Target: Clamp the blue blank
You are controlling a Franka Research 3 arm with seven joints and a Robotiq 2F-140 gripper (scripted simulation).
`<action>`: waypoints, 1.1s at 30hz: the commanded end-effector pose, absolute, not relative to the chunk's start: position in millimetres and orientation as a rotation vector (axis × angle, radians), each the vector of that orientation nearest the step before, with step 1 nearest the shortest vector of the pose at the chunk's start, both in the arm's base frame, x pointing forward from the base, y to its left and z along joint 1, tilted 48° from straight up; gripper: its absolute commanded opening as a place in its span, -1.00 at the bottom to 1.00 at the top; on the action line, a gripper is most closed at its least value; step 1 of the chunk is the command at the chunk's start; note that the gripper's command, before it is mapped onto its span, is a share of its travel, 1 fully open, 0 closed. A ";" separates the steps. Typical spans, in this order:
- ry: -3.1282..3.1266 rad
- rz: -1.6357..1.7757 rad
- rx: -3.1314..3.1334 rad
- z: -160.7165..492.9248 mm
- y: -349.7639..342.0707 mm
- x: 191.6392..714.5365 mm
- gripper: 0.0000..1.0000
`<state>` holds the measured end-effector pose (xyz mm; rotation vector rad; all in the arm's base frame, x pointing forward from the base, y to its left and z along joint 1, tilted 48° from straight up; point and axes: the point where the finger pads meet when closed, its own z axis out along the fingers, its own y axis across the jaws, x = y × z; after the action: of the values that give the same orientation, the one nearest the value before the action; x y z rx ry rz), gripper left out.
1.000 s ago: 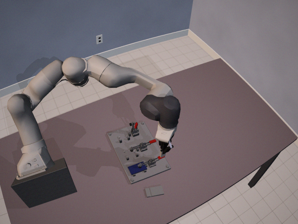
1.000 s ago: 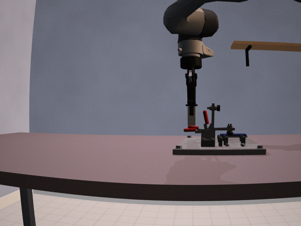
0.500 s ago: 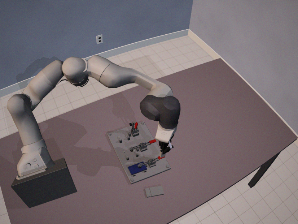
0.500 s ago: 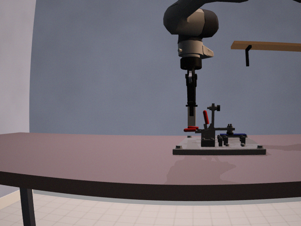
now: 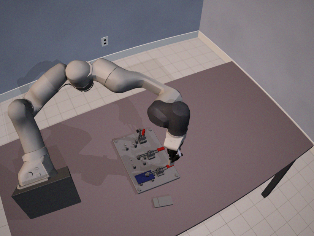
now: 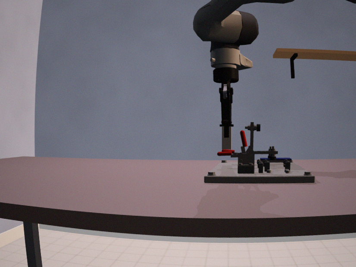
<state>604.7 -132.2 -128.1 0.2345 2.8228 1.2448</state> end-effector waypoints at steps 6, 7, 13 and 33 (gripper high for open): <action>2.822 1.248 0.237 -130.2 -128.7 604.8 -1.00; 2.822 1.248 0.237 -130.2 -128.7 604.8 -1.00; 2.822 1.248 0.237 -130.5 -128.3 604.8 -1.00; 2.822 1.248 0.237 -132.5 -126.2 605.1 -1.00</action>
<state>605.2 -131.5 -128.9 0.2351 2.8222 1.2435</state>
